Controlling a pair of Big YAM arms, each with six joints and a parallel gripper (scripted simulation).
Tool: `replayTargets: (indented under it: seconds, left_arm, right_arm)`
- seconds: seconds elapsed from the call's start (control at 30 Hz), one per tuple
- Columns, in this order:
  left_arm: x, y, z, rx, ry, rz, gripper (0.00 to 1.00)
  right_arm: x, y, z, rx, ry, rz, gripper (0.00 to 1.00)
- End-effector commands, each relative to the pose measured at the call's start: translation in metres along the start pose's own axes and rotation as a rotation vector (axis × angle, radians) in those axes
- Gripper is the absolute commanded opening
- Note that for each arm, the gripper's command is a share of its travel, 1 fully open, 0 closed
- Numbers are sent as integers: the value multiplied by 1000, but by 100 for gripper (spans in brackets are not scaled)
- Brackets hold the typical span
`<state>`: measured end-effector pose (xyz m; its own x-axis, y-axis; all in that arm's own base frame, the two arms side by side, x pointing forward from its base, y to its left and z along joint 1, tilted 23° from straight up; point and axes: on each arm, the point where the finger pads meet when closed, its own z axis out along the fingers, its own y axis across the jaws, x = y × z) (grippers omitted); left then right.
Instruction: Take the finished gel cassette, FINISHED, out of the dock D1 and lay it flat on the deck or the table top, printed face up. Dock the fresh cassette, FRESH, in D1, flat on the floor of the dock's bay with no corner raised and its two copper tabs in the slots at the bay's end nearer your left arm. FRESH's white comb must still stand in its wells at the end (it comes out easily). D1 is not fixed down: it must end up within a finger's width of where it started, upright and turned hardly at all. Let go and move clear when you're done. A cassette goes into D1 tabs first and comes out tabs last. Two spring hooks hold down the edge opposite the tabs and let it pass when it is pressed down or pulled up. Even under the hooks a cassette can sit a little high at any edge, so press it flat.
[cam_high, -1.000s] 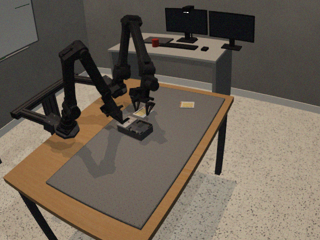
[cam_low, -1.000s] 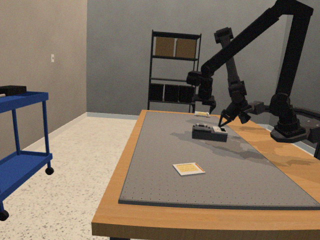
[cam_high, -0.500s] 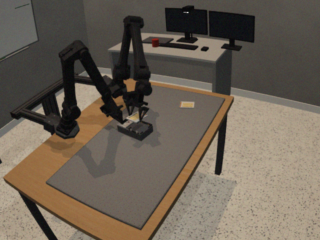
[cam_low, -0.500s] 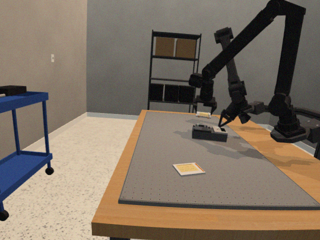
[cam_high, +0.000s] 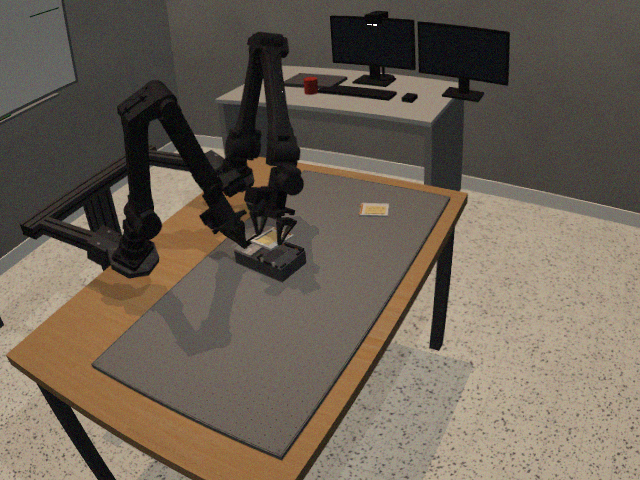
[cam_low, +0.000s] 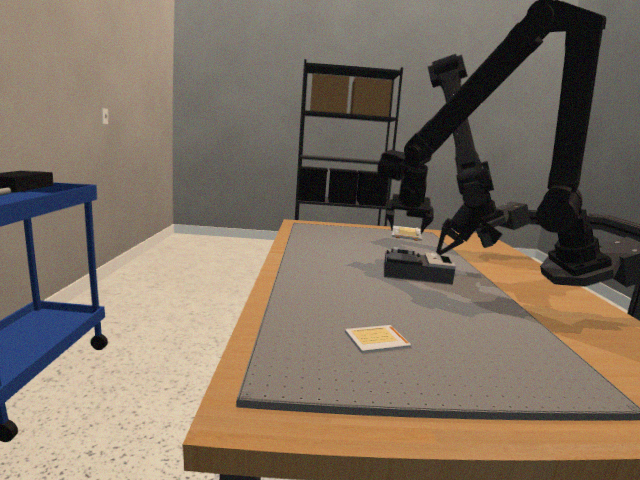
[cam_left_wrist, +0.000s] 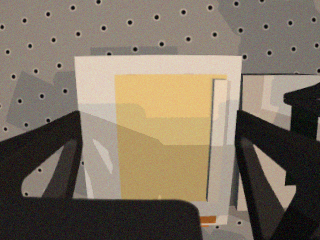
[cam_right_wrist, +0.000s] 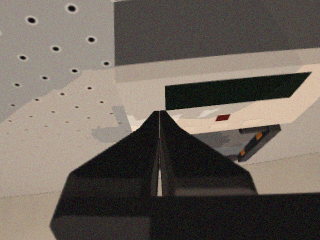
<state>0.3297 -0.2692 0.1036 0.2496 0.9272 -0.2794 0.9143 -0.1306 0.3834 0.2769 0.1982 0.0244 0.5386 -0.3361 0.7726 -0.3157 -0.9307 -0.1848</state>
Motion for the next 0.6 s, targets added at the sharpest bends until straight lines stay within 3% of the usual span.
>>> replayTargets:
  seconds: [0.0,0.07,0.57]
  left_arm:
    - [-3,-3,6,7,-3,-3,0]
    - [1,-2,7,8,-68,-18,0]
    - [14,-1,9,8,-71,-19,0]
  right_arm:
    - [-38,41,20,-83,-75,-78,0]
    - [-38,41,20,-83,-75,-78,0]
    - [-38,41,20,-83,-75,-78,0]
